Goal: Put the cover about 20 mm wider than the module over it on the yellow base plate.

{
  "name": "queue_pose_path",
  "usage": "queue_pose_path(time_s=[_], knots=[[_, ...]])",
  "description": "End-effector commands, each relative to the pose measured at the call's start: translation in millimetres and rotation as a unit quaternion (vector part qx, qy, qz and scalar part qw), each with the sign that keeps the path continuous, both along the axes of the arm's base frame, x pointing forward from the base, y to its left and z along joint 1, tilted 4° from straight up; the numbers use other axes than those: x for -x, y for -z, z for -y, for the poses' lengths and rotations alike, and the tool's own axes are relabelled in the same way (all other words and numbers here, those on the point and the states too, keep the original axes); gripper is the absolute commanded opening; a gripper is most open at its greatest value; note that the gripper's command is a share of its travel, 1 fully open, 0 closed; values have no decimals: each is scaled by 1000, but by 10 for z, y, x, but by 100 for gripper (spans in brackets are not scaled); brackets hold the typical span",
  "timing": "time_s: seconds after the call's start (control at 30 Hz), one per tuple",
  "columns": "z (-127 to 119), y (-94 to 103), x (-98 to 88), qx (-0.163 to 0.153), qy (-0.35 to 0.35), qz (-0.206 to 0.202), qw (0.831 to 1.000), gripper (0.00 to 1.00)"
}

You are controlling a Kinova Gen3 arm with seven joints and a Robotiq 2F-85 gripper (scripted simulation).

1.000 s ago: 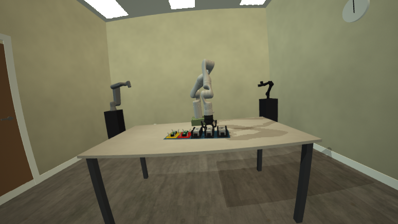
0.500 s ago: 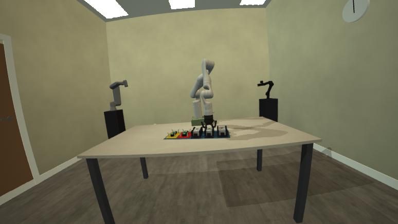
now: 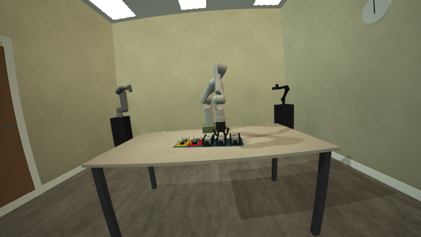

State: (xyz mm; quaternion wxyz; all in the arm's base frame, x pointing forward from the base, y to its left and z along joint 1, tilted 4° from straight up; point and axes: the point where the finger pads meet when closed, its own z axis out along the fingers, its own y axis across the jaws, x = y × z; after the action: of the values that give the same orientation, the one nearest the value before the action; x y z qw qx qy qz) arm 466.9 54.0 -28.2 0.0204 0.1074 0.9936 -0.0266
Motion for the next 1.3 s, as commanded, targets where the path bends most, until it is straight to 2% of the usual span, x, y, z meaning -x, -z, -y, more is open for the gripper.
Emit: queue_pose_path(time_s=[0.0, 0.8, 1.13, 1.27], knots=[[-2, -5, -5, 0, 0, 1, 1000, 0], [-2, -5, -5, 0, 0, 1, 1000, 0], [-19, -305, 6, 0, 0, 1, 1000, 0], [-19, -305, 6, 0, 0, 1, 1000, 0]])
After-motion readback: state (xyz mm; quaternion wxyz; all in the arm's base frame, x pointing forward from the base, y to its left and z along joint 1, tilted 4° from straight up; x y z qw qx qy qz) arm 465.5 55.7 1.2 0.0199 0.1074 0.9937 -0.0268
